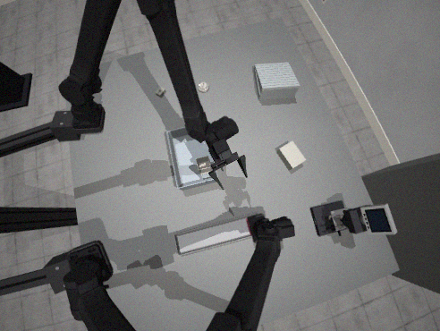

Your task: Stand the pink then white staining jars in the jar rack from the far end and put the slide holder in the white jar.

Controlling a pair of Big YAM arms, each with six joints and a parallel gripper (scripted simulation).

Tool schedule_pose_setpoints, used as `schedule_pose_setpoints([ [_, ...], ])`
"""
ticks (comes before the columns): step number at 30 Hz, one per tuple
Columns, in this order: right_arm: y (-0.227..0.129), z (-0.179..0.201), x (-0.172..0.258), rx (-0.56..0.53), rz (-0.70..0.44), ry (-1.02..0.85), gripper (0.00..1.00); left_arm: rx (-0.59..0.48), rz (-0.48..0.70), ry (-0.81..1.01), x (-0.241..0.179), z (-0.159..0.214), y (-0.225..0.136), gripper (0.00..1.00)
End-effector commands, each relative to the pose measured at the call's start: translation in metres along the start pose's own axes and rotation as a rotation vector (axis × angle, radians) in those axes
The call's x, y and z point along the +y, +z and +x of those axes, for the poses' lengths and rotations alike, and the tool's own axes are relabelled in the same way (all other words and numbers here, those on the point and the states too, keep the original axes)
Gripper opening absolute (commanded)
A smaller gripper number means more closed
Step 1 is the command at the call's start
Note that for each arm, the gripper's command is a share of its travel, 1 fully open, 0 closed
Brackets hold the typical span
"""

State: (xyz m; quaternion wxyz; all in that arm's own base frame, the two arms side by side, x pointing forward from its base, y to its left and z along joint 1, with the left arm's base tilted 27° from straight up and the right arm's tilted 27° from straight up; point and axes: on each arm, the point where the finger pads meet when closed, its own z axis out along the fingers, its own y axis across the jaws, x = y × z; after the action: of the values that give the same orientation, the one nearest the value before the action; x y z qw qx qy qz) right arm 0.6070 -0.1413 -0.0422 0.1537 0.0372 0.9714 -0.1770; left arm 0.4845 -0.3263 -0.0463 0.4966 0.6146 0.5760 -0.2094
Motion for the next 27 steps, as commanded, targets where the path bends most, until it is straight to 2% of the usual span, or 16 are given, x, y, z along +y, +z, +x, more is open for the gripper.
schedule_pose_setpoints([
  [1,0.01,0.003,-0.006,0.0,0.003,0.019,0.57,-0.011,-0.022,0.012,0.011,-0.006,-0.002,1.0],
  [7,0.016,-0.008,-0.009,-0.018,0.005,0.014,0.57,-0.011,-0.022,0.012,0.011,-0.006,-0.002,1.0],
  [20,0.051,-0.017,-0.01,-0.04,0.007,0.018,0.57,-0.011,-0.022,0.012,0.011,-0.006,-0.002,1.0],
  [27,0.061,-0.013,-0.01,-0.035,0.008,0.028,0.57,-0.011,-0.022,0.012,0.011,-0.006,-0.002,1.0],
])
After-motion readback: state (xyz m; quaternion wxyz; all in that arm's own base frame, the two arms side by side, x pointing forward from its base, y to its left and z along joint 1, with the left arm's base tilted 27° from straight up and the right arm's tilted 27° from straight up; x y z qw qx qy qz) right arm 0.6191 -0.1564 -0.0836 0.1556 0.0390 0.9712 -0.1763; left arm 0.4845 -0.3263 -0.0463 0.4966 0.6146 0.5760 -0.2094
